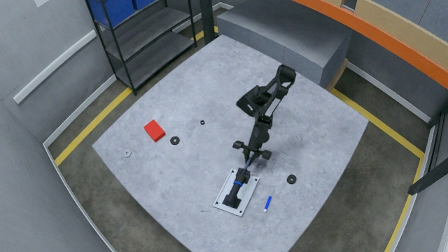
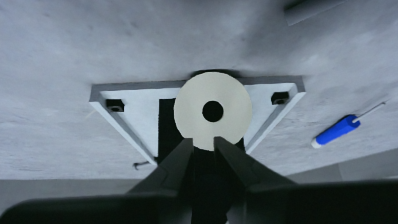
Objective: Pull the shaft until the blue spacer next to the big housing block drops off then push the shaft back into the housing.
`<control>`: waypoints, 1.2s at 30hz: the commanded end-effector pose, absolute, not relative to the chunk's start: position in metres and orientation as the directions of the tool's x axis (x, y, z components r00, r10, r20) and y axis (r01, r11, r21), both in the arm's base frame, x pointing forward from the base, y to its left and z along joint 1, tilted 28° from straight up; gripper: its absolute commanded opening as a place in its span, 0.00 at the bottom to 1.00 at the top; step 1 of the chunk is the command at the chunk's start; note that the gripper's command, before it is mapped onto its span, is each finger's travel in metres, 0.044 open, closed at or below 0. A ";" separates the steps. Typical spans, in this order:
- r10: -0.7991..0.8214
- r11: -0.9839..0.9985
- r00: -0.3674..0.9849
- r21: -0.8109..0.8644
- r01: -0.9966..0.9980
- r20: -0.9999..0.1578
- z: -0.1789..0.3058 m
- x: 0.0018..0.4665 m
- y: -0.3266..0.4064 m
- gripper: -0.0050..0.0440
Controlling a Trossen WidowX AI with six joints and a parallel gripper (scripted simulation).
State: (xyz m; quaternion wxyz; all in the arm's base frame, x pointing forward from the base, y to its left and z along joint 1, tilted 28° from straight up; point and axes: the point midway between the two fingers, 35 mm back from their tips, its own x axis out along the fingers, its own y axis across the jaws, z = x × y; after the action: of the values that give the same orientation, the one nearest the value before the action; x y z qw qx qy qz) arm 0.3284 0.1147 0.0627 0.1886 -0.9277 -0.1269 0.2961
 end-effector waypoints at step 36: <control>0.346 -0.895 0.806 -0.427 0.130 -0.481 0.069 0.326 0.114 0.00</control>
State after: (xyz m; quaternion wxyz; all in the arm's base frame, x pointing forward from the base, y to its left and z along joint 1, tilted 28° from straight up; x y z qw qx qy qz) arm 0.3249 0.1145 0.0621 0.1886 -0.9277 -0.1268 0.2961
